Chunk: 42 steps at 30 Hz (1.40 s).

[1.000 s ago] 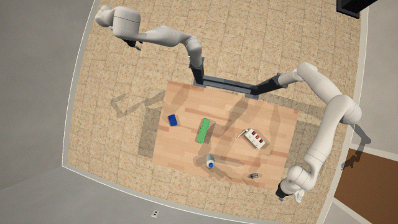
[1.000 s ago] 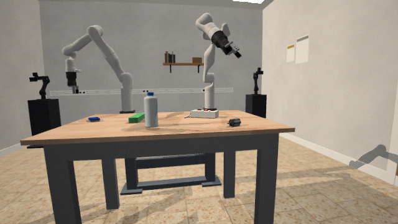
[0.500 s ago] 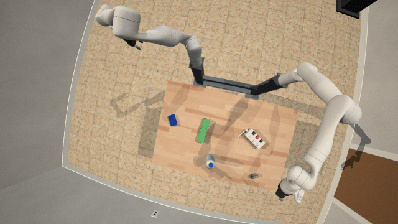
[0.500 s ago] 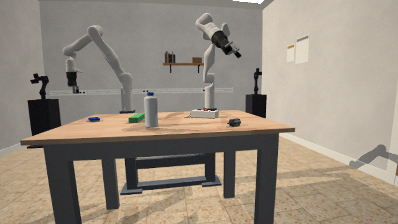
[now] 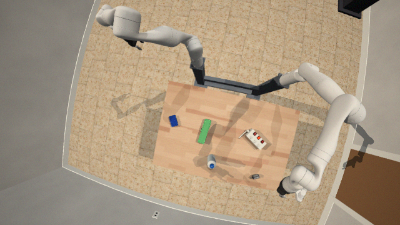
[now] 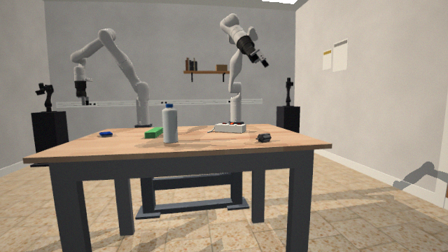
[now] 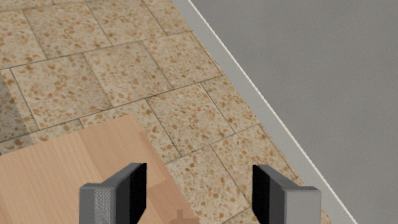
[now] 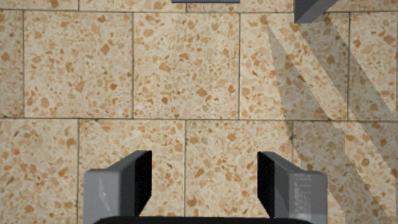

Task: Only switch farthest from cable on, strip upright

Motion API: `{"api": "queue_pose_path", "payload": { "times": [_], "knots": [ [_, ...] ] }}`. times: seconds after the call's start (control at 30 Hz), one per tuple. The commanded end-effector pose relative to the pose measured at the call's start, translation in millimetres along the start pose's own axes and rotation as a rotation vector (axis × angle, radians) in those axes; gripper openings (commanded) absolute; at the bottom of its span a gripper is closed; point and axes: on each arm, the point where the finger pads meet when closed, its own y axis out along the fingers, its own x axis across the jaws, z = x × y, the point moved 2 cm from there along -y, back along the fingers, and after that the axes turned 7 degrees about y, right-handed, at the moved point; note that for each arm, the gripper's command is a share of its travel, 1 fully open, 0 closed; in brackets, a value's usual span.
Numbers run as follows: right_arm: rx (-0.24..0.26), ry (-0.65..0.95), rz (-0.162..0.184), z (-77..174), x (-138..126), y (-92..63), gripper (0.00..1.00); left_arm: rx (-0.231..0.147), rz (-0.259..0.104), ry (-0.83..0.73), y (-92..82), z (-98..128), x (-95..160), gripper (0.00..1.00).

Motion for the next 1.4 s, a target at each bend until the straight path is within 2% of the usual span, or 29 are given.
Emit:
{"api": "queue_pose_path", "payload": {
  "times": [0.0, 0.13, 0.27, 0.33, 0.43, 0.67, 0.83, 0.9, 1.0, 1.13, 1.37],
  "knots": [
    [-0.002, 0.000, -0.001, -0.3, 0.0, -0.6, 1.00, -0.041, 0.020, 0.041, -7.6, -9.2, -6.7, 1.00],
    [-0.002, 0.000, -0.001, -0.3, 0.0, -0.6, 1.00, -0.126, 0.053, 0.129, -21.9, -30.6, -19.9, 1.00],
    [-0.002, 0.000, -0.001, -0.3, 0.0, -0.6, 1.00, -0.234, 0.079, 0.245, -42.8, -57.4, -34.7, 1.00],
    [-0.002, 0.000, -0.001, -0.3, 0.0, -0.6, 1.00, -0.234, 0.079, 0.245, -42.8, -57.4, -34.7, 1.00],
    [-0.002, 0.000, -0.001, -0.3, 0.0, -0.6, 1.00, -0.325, 0.088, 0.345, -62.7, -79.4, -46.2, 1.00],
    [-0.002, 0.000, -0.001, -0.3, 0.0, -0.6, 1.00, -0.533, 0.073, 0.593, -116.5, -127.8, -72.2, 1.00],
    [-0.002, 0.000, -0.001, -0.3, 0.0, -0.6, 1.00, -0.651, 0.042, 0.744, -152.2, -153.3, -87.9, 1.00],
    [-0.002, 0.000, -0.001, -0.3, 0.0, -0.6, 1.00, -0.651, 0.042, 0.744, -152.2, -153.3, -87.9, 1.00],
    [-0.002, 0.000, -0.001, -0.3, 0.0, -0.6, 1.00, -0.701, 0.025, 0.811, -168.4, -163.5, -95.0, 1.00],
    [-0.002, 0.000, -0.001, -0.3, 0.0, -0.6, 1.00, -0.742, 0.009, 0.867, -182.3, -171.6, -101.1, 1.00],
    [-0.002, 0.000, -0.001, -0.3, 0.0, -0.6, 1.00, -0.759, 0.001, 0.891, -188.2, -174.9, -103.7, 1.00]
  ]
}}
